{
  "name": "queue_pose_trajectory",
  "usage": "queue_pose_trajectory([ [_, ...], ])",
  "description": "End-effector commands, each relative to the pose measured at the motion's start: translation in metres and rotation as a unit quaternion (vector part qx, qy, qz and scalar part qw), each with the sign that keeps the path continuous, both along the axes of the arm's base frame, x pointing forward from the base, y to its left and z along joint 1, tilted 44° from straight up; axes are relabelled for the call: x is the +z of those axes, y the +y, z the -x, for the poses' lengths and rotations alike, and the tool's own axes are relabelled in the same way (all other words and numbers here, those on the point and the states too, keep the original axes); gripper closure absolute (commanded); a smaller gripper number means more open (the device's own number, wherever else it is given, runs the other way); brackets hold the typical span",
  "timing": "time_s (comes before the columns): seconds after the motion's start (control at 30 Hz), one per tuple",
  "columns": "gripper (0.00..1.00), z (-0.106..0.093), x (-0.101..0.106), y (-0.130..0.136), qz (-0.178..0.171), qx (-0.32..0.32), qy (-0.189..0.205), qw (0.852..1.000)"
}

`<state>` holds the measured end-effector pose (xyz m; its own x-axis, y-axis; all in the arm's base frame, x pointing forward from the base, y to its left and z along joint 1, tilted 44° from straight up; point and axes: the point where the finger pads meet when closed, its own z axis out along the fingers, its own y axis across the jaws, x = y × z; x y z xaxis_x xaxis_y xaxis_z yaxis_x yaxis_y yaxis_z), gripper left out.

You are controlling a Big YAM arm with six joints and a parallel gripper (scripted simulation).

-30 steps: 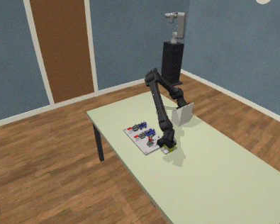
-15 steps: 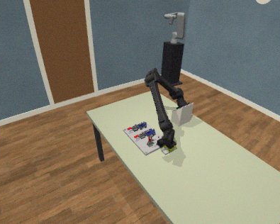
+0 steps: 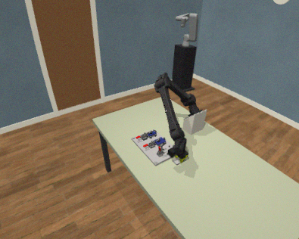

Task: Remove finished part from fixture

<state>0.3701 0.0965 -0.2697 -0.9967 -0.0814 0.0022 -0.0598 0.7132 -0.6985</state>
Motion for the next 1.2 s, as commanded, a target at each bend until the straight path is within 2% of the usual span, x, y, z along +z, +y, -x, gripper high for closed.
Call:
queue_pose_trajectory([
  [0.0,1.0,0.0033,-0.0075,-0.0084,0.004,-0.003,0.006,1.0],
  [0.7,1.0,0.0026,-0.0076,-0.0085,0.004,-0.003,0.006,1.0],
  [0.73,0.26,0.0025,-0.0076,-0.0084,0.004,-0.003,0.006,1.0],
  [1.17,0.26,0.0017,-0.0074,-0.0082,0.004,-0.004,0.005,1.0],
])
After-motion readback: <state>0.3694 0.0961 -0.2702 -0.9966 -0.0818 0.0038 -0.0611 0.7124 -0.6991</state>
